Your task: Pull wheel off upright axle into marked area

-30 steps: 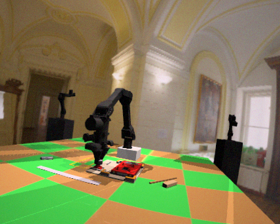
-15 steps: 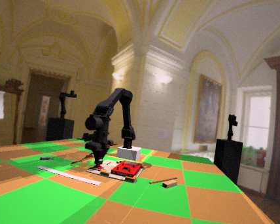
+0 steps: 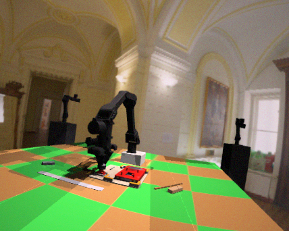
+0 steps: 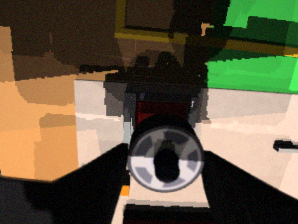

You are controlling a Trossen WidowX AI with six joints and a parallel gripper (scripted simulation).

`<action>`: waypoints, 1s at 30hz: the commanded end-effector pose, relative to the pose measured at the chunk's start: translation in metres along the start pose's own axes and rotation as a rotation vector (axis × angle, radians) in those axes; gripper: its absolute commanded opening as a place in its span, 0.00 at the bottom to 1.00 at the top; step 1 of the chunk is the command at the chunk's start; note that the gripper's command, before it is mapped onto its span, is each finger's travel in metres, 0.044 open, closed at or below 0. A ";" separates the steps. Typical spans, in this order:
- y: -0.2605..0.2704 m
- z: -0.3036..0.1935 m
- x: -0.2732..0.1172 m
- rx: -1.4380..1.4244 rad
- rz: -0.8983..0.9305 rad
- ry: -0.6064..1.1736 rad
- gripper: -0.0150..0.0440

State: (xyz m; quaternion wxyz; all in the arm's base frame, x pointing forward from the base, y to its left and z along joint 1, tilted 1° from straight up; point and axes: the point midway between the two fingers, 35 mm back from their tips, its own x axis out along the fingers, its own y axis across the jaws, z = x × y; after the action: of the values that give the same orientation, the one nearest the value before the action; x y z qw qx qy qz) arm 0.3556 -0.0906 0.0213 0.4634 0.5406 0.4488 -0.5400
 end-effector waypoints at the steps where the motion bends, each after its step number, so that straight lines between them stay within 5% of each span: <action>1: -0.001 0.000 -0.008 -0.001 0.003 -0.001 0.25; 30: -0.001 0.000 -0.017 -0.001 0.007 -0.003 0.25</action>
State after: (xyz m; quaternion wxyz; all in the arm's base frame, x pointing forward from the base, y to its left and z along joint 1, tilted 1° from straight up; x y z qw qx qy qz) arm 0.3565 -0.0908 0.0242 0.4634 0.5404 0.4488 -0.5402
